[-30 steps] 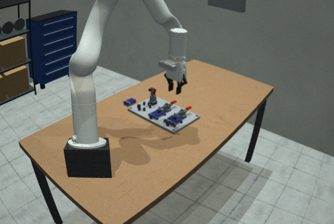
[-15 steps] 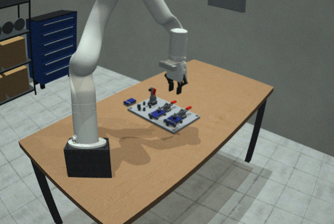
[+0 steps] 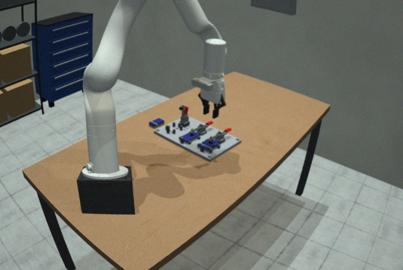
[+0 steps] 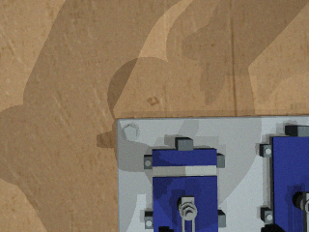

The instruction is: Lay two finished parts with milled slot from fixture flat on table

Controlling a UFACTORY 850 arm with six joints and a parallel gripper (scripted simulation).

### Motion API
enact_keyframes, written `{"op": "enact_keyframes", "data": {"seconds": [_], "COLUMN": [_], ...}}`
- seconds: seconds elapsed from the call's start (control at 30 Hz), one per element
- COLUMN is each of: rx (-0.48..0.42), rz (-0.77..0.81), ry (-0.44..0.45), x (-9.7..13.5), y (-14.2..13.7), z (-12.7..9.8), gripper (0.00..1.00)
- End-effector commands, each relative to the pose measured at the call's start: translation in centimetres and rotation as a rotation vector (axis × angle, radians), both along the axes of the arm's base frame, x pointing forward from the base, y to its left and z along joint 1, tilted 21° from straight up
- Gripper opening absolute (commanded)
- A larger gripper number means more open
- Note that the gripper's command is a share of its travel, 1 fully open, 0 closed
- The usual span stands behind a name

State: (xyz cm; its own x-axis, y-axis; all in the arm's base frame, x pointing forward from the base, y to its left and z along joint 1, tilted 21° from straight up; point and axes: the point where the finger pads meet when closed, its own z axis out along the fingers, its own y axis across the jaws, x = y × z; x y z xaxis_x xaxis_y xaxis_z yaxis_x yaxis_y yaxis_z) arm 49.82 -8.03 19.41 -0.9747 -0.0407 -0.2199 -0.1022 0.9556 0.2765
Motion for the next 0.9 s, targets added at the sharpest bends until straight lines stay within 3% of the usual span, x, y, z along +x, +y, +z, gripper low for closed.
{"op": "enact_keyframes", "data": {"seconds": [0.0,0.2,0.57,0.87], "rx": [0.0,0.001,0.0,0.0], "rz": [0.0,0.0,0.0,0.0], "ry": [-0.002,-0.002,-0.002,-0.002], "x": [0.5,0.8,1.2,5.1], "y": [0.6,1.1,1.1,1.3], "z": [-1.9,-3.4,-3.5,-2.6], "gripper": [0.48,0.48,0.48,0.48]}}
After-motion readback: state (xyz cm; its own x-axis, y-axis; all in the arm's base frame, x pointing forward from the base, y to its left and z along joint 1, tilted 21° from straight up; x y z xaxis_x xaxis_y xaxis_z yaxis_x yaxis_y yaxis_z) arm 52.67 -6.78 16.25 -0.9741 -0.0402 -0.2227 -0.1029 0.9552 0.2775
